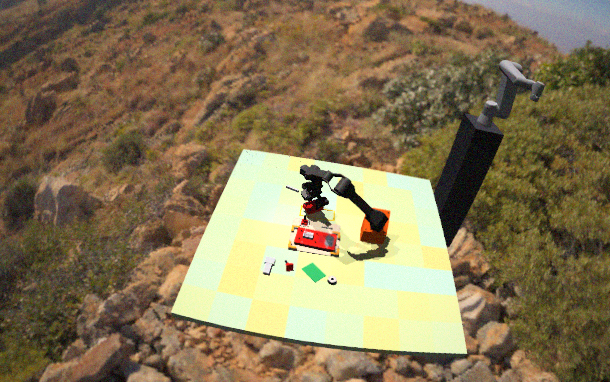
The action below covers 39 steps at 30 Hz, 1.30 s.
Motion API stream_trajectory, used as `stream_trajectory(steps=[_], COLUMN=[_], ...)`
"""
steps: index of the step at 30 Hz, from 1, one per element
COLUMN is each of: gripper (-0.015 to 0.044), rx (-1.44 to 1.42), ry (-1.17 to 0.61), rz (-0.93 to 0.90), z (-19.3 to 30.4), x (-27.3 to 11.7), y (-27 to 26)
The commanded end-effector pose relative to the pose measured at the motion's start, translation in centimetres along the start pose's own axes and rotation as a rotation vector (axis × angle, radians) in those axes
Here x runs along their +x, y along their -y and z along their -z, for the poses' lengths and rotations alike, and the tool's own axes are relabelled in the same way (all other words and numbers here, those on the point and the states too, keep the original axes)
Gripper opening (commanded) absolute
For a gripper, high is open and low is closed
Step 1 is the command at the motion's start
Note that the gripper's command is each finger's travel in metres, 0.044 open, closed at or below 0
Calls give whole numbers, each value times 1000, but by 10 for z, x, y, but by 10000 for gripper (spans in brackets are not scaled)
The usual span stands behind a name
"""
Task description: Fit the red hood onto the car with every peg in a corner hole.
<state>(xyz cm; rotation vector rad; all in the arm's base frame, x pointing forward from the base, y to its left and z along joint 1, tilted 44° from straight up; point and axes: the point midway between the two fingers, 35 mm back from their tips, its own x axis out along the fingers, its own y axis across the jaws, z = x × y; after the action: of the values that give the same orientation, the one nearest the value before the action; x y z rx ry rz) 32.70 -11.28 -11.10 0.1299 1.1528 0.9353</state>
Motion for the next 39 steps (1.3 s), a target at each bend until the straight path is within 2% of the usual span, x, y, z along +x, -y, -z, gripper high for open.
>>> stream_trajectory(steps=[1, 24, 39], gripper=[0, 0, 0], rx=[-15, -14, 257], ry=[5, 4, 3], rz=[22, 23, 13], z=[-3, -3, 3], x=[-16, -58, -52], y=[3, 2, 2])
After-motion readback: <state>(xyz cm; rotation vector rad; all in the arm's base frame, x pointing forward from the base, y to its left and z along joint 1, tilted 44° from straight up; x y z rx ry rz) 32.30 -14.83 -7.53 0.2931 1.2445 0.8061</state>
